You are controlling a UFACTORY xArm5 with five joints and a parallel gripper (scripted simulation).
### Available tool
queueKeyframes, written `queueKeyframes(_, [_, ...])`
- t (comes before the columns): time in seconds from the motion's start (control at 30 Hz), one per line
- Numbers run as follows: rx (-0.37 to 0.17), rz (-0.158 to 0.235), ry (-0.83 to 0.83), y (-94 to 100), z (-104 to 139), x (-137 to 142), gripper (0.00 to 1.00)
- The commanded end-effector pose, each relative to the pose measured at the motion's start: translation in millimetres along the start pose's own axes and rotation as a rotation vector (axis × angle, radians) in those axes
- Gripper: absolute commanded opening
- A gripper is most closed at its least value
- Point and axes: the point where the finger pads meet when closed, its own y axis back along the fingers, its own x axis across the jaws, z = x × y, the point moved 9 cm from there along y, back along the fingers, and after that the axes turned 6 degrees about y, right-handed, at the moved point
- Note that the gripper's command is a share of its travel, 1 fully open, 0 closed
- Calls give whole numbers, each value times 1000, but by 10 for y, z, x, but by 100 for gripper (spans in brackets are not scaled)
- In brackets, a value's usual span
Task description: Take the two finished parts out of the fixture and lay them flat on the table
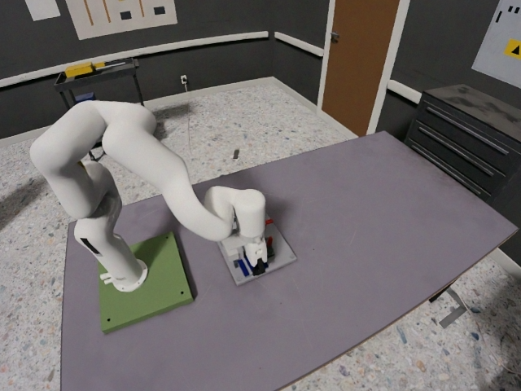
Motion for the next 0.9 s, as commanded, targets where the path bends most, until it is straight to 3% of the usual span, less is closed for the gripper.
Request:
queueKeyframes(0.0, [-4,-2,0,16,3,-86,0])
queueKeyframes(0.87, [-5,-2,0,21,-44,-530,0])
